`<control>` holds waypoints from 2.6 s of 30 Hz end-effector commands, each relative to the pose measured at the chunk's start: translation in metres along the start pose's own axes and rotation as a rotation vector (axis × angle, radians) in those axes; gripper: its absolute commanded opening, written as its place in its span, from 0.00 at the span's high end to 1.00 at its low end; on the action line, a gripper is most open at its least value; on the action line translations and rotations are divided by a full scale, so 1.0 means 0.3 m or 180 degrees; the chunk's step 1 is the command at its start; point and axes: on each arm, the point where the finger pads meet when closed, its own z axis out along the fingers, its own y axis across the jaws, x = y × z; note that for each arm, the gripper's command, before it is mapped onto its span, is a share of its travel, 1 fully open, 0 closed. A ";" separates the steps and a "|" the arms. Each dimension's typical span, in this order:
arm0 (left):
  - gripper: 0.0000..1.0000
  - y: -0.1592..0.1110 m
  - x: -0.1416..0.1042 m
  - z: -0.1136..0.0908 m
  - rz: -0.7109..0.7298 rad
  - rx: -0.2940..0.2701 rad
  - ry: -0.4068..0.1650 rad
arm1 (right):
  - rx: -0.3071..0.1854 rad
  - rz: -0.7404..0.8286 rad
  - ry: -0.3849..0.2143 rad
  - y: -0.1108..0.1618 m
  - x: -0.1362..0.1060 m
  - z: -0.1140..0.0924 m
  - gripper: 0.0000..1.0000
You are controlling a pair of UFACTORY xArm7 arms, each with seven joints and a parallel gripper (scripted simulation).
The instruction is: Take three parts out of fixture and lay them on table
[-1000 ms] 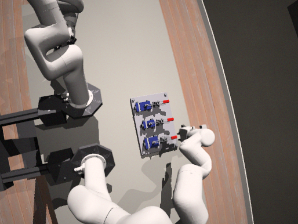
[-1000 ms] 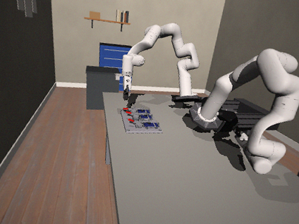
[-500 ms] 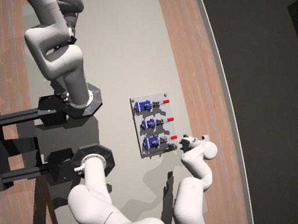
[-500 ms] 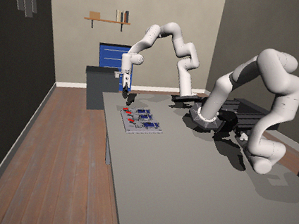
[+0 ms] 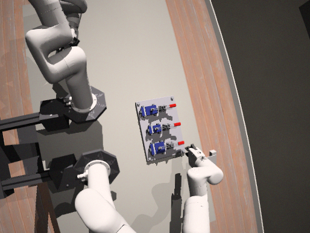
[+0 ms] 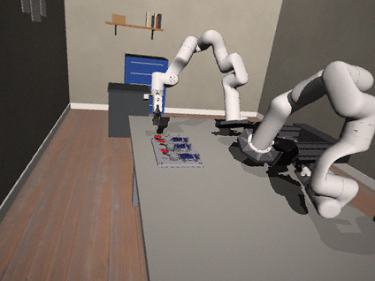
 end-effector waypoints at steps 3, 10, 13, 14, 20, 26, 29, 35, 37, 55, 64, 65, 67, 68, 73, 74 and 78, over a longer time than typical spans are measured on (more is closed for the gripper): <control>0.00 0.000 0.001 -0.002 -0.0003 -0.0003 -0.0003 | 0.0636 -0.0048 -0.0062 0.003 0.002 0.038 0.70; 0.00 0.000 0.001 -0.002 -0.0003 -0.0003 -0.0003 | 0.1219 -0.0043 -0.0071 0.020 0.001 0.084 0.70; 0.00 0.000 0.001 -0.002 -0.0003 -0.0003 -0.0003 | 0.1431 -0.0040 -0.0064 0.024 0.002 0.099 0.70; 0.00 0.000 0.001 -0.002 -0.0003 -0.0003 -0.0003 | 0.1458 -0.0040 -0.0061 0.025 0.002 0.100 0.70; 0.00 0.000 0.001 -0.002 -0.0003 -0.0003 -0.0003 | 0.1471 -0.0039 -0.0059 0.025 0.003 0.101 0.70; 0.00 0.000 0.001 -0.002 -0.0003 -0.0003 -0.0003 | 0.1471 -0.0039 -0.0059 0.023 0.003 0.104 0.70; 0.00 0.000 0.001 -0.002 -0.0003 -0.0003 -0.0003 | 0.1471 -0.0039 -0.0059 0.021 0.002 0.109 0.70; 0.00 0.000 0.001 -0.002 -0.0003 -0.0003 -0.0003 | 0.1471 -0.0039 -0.0059 0.012 0.002 0.127 0.70; 0.00 0.000 0.001 -0.002 -0.0003 -0.0003 -0.0003 | 0.1471 -0.0039 -0.0059 0.010 0.002 0.131 0.70; 0.00 0.000 0.001 -0.002 -0.0003 -0.0003 -0.0003 | 0.1471 -0.0039 -0.0059 -0.029 0.001 0.209 0.70; 0.00 0.000 0.001 -0.002 -0.0003 -0.0003 -0.0003 | 0.1471 -0.0039 -0.0059 -0.050 0.000 0.252 0.70; 0.00 0.000 0.001 -0.002 -0.0003 -0.0003 -0.0003 | 0.1471 -0.0039 -0.0059 -0.052 0.000 0.255 0.70; 0.00 0.000 0.001 -0.002 -0.0003 -0.0003 -0.0003 | 0.1471 -0.0039 -0.0059 -0.055 0.000 0.262 0.70; 0.00 0.000 0.001 -0.002 -0.0003 -0.0003 -0.0003 | 0.1471 -0.0039 -0.0059 -0.057 0.000 0.265 0.70; 0.00 0.000 0.001 -0.002 -0.0003 -0.0003 -0.0003 | 0.1471 -0.0039 -0.0059 -0.060 0.000 0.272 0.70; 0.00 0.000 0.001 -0.002 -0.0003 -0.0003 -0.0003 | 0.1471 -0.0039 -0.0059 -0.061 0.000 0.274 0.70; 0.00 0.000 0.001 -0.002 -0.0003 -0.0003 -0.0003 | 0.1471 -0.0039 -0.0059 -0.063 -0.001 0.278 0.70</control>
